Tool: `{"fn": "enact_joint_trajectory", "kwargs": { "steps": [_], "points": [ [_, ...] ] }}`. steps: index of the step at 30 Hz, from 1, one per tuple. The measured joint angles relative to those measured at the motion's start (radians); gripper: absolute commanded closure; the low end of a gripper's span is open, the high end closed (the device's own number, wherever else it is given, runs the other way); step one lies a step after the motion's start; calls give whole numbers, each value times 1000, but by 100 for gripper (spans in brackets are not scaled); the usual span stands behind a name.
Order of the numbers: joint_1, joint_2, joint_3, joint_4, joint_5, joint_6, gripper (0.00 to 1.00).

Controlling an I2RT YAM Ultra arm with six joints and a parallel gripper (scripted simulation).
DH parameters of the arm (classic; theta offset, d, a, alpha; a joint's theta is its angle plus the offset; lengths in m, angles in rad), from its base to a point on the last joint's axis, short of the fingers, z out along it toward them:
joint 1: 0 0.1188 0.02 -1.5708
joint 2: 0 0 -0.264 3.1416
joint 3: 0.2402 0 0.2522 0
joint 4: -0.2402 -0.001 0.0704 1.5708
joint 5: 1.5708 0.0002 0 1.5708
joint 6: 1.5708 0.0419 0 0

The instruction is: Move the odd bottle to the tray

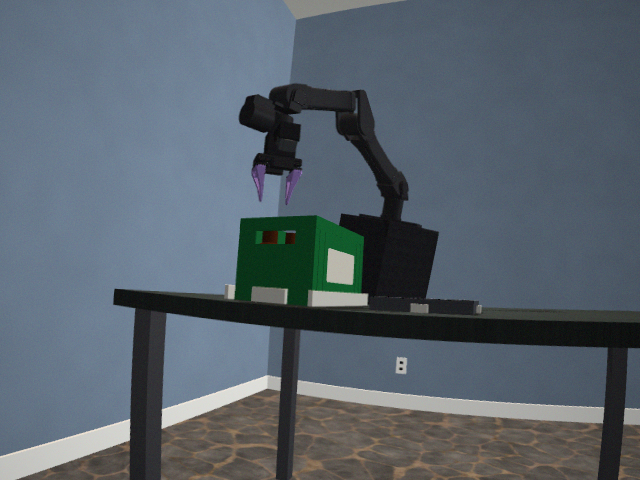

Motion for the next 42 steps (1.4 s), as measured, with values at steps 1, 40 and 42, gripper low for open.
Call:
{"fn": "enact_joint_trajectory", "kwargs": {
  "steps": [1, 40, 42],
  "points": [
    [0, 0, 0, -2, 0, 0, 39],
    [0, 0, 1, -7, 0, 0, 100],
    [0, 0, 1, -7, 0, 0, 100]
  ]
}}
